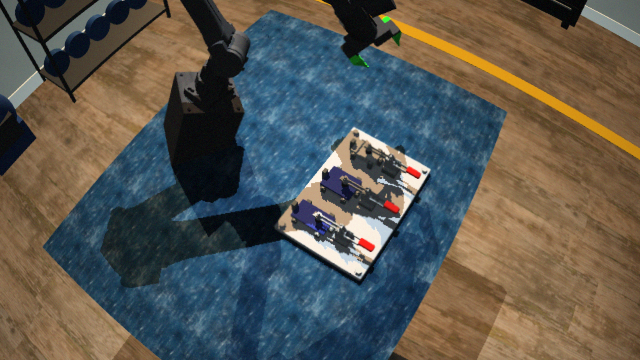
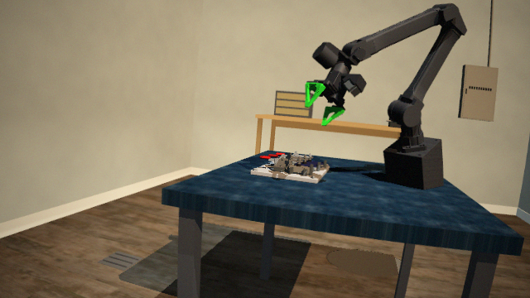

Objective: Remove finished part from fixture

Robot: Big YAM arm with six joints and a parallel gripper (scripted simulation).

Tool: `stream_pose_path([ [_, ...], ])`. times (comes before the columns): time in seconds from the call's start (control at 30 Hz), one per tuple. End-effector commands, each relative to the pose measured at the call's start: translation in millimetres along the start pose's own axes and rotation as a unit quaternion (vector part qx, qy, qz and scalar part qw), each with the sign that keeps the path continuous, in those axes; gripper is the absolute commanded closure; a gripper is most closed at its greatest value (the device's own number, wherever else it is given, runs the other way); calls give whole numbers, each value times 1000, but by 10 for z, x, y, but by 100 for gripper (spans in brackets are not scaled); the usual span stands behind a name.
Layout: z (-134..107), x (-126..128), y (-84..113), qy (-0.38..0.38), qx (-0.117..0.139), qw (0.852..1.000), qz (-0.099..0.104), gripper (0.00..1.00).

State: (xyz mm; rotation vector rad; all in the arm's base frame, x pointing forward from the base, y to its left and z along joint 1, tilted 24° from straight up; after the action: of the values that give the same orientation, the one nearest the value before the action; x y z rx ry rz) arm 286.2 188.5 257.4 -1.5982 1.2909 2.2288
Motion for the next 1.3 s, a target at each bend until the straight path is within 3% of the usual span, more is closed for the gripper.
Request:
stream_pose_path([
  [0.0, -1, -37, 17, 1, 1, 1000, -4, 0],
  [0.53, -1, -37, 17, 1, 1, 1000, -4, 0],
  [0.57, -9, -170, 59, 5, 3, 1000, -16, 0],
  [0.73, -160, -74, 27, -33, 7, 999, 3, 0],
  [0.83, -373, 11, 34, -82, 12, 996, 16, 0],
  [0.93, -699, 158, 75, -162, 20, 986, 32, 0],
  [1.0, -955, 308, 133, -232, 24, 972, 41, 0],
  [1.1, -955, 308, 133, -232, 24, 972, 41, 0],
  [1.2, -1341, 622, 270, -354, 29, 934, 48, 0],
  [1.23, -1341, 622, 270, -354, 29, 934, 48, 0],
  [1.27, -1462, 732, 332, -396, 29, 916, 47, 0],
])
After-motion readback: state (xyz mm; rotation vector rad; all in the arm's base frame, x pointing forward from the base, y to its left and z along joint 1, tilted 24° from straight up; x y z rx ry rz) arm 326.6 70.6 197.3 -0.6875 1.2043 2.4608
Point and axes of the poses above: the point where the finger pads meet when closed, its own y axis back along the fingers, its own x axis across the jaws, z = x × y, the point moved 3 cm from there along y, back along the fingers, and after that the axes turned 8 degrees about -y, right-handed, at the moved point
